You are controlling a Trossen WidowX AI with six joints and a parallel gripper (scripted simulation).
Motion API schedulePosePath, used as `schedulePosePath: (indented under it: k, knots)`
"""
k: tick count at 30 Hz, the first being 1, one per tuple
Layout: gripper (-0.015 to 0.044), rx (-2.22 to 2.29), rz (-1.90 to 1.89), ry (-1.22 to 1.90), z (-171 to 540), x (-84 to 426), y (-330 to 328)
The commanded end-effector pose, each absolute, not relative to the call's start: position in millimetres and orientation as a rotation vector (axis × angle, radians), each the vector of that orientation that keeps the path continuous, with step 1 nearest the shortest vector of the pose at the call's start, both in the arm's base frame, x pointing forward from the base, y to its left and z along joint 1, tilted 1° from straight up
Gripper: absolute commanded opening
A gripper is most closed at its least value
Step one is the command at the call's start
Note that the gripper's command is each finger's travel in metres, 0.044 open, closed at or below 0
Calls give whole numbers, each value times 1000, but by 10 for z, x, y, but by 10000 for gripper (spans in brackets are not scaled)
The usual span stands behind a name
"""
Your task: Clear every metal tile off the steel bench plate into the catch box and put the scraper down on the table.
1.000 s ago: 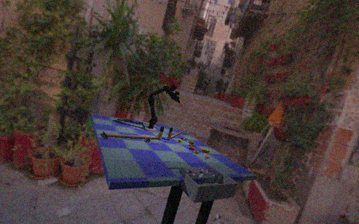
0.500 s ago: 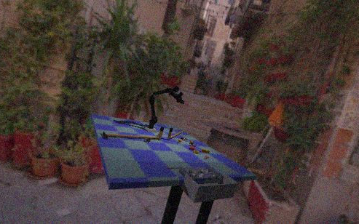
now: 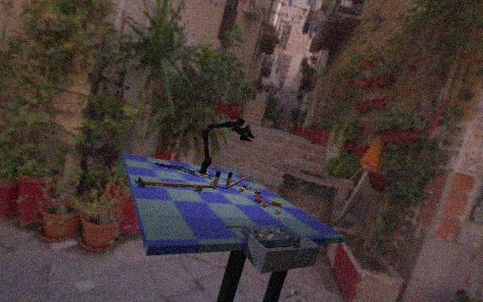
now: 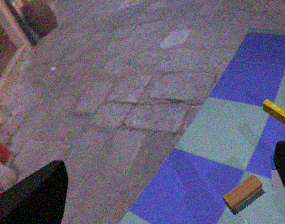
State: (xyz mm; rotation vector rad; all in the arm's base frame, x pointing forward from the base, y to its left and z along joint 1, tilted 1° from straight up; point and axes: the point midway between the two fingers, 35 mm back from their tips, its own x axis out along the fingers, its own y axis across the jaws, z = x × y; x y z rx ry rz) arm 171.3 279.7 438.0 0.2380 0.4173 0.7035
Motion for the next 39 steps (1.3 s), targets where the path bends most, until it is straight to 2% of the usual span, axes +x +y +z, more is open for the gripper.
schedulePosePath:
  k: [1, 18, 39]
  knots:
    - [440, 295, 626, 402, 4358, 1914, 2785]
    - [440, 585, 301, 265, 4388, 2747, 2427]
    - [440, 920, -64, 14, 4341, 3557, 1656]
